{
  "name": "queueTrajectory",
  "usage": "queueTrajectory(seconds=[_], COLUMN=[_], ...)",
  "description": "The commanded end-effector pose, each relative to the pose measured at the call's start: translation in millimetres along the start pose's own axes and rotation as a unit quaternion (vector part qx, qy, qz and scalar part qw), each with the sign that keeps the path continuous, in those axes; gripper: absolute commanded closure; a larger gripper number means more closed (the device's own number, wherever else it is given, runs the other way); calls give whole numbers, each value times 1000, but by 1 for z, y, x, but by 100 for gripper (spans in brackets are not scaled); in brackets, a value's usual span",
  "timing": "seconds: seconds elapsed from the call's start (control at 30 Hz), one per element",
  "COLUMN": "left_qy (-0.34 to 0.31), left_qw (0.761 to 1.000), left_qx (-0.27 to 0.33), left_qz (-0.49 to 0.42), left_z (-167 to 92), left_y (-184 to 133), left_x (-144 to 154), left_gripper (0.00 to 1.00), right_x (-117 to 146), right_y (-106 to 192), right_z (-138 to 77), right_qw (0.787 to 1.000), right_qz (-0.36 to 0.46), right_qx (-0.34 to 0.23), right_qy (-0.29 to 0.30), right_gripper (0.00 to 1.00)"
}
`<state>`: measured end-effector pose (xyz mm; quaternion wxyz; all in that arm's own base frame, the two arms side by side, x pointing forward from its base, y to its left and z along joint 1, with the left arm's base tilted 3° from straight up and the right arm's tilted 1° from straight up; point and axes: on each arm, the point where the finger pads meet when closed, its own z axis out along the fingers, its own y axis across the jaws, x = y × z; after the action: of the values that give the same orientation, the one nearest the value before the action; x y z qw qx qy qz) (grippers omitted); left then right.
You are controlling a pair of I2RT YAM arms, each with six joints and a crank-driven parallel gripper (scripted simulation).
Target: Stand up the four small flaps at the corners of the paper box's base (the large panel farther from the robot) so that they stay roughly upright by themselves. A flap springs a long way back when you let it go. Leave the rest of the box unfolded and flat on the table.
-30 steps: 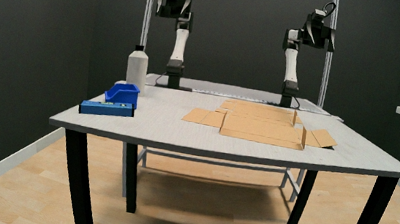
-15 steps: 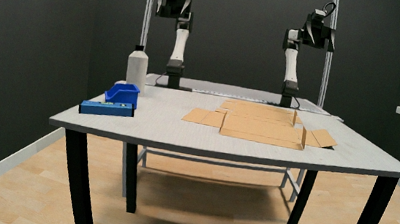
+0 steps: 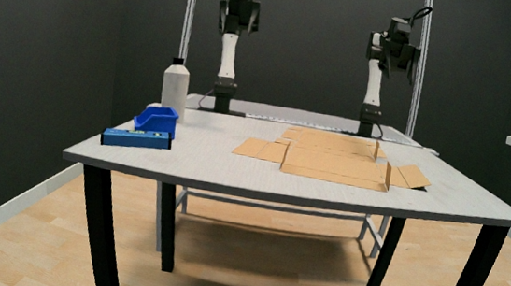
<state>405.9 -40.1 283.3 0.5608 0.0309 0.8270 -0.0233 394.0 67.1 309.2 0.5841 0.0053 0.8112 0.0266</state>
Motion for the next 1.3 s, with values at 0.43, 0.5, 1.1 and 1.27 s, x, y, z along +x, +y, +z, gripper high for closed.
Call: queueTrajectory(seconds=[0.43,0.5,1.1,1.27], left_qy=[308,346,424,424], left_qw=[950,937,904,904], left_qx=[42,47,62,61], left_qz=[-4,-4,0,-1], left_z=[55,63,62,62], left_y=[-51,-57,-57,-55], left_x=[101,115,112,111], left_gripper=[19,19,19,19], right_x=[110,123,229,238], right_y=[67,77,157,170], right_z=[36,41,83,93], right_qw=[940,925,879,885], right_qz=[68,75,92,92], right_qx=[44,47,54,55], right_qy=[332,369,464,453], right_gripper=[19,19,19,19])
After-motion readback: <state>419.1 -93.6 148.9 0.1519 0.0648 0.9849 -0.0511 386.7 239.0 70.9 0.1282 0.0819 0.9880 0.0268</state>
